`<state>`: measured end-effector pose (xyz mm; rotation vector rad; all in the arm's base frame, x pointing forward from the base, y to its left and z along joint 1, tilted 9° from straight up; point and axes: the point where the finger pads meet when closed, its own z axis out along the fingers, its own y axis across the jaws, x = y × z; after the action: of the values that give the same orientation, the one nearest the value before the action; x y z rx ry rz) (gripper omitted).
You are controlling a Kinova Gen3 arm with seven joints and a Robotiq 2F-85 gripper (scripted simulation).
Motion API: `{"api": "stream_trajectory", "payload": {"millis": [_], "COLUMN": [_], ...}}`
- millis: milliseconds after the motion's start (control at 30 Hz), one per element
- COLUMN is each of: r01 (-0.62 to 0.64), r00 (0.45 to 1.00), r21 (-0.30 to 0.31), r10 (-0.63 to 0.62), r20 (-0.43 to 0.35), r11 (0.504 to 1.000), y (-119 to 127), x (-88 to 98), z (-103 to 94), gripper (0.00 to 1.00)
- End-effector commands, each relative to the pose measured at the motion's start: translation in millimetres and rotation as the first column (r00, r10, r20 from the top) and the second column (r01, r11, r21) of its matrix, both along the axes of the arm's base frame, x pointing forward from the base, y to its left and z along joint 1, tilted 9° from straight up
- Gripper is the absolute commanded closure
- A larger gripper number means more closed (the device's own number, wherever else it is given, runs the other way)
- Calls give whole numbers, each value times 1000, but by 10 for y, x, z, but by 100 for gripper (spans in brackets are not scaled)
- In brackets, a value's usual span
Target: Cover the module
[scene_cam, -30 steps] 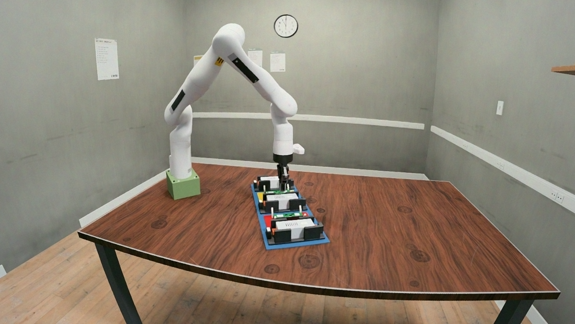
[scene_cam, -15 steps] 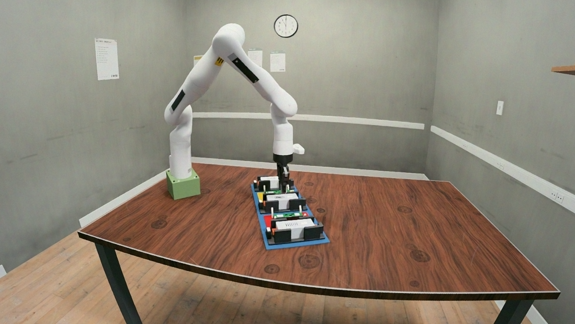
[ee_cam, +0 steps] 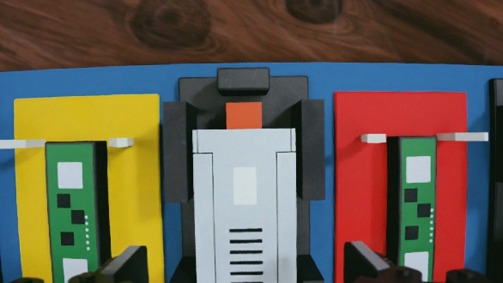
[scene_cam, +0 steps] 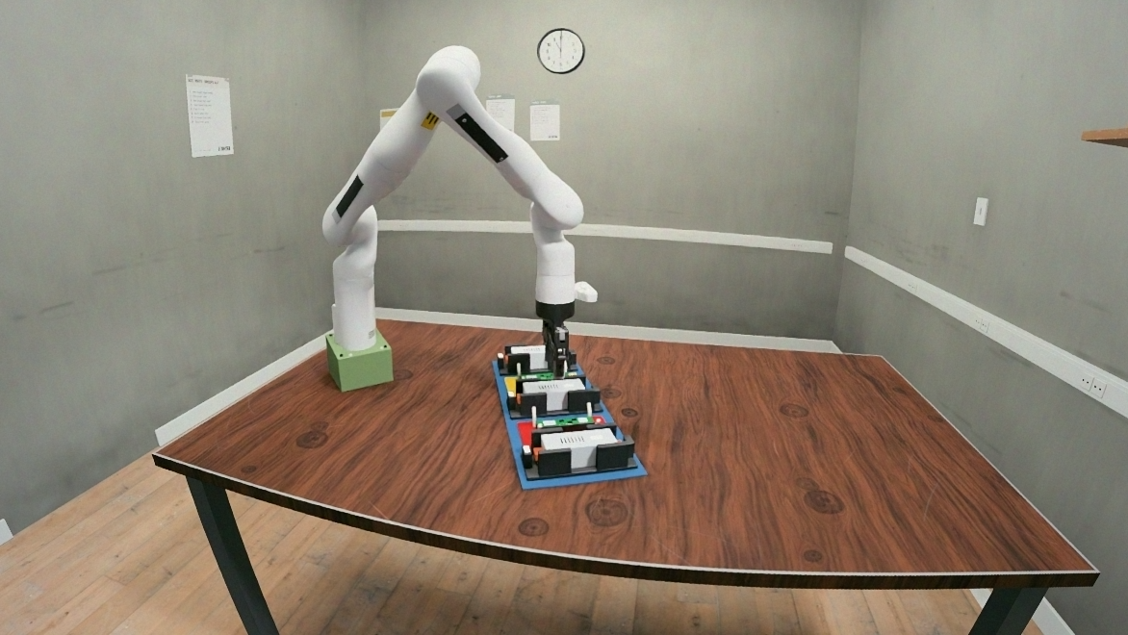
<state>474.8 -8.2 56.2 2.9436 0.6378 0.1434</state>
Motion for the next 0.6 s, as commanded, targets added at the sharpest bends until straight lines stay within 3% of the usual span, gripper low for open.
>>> {"api": "stream_trajectory", "payload": {"millis": [0,567], "r01": [0,0], "r00": [1000,1000], "r21": [0,0], "r10": [0,0], "r20": [2,2], "r11": [1000,1000], "y": [1,-7], "x": [5,15], "z": [8,-71], "gripper": [0,0]}}
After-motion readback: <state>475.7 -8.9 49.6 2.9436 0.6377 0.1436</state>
